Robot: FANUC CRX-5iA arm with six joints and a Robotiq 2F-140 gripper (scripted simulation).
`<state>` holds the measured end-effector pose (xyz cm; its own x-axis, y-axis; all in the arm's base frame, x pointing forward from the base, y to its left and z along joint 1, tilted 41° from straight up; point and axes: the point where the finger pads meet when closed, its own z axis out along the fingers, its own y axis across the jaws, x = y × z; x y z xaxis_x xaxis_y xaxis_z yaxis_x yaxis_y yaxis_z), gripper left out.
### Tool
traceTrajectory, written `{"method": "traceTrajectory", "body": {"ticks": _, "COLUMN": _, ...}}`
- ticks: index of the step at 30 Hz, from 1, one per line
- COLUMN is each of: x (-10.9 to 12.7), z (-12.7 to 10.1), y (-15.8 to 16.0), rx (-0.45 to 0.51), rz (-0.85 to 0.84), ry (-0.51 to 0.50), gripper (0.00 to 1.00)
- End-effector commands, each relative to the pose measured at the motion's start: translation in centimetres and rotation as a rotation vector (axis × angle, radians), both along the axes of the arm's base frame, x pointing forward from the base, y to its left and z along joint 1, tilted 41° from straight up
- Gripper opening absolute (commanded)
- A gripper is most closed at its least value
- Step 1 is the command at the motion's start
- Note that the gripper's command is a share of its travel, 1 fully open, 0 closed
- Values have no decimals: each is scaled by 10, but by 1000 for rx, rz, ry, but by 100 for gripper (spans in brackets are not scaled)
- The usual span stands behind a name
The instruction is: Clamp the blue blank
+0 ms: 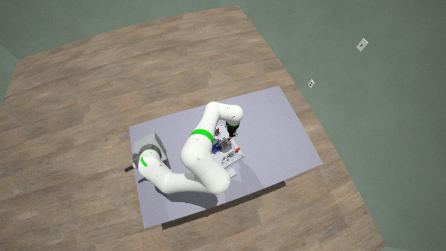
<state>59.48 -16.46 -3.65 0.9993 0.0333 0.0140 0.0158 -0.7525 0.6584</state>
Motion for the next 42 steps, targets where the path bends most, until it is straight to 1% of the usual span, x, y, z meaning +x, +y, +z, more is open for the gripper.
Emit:
{"method": "traceTrajectory", "body": {"ticks": 1, "x": 0, "z": 0, "y": 0, "rx": 0, "rz": 0, "ry": 0, "gripper": 0}}
{"method": "traceTrajectory", "body": {"ticks": 42, "x": 0, "z": -4, "y": -4, "rx": 0, "rz": 0, "ry": 0, "gripper": 0}}
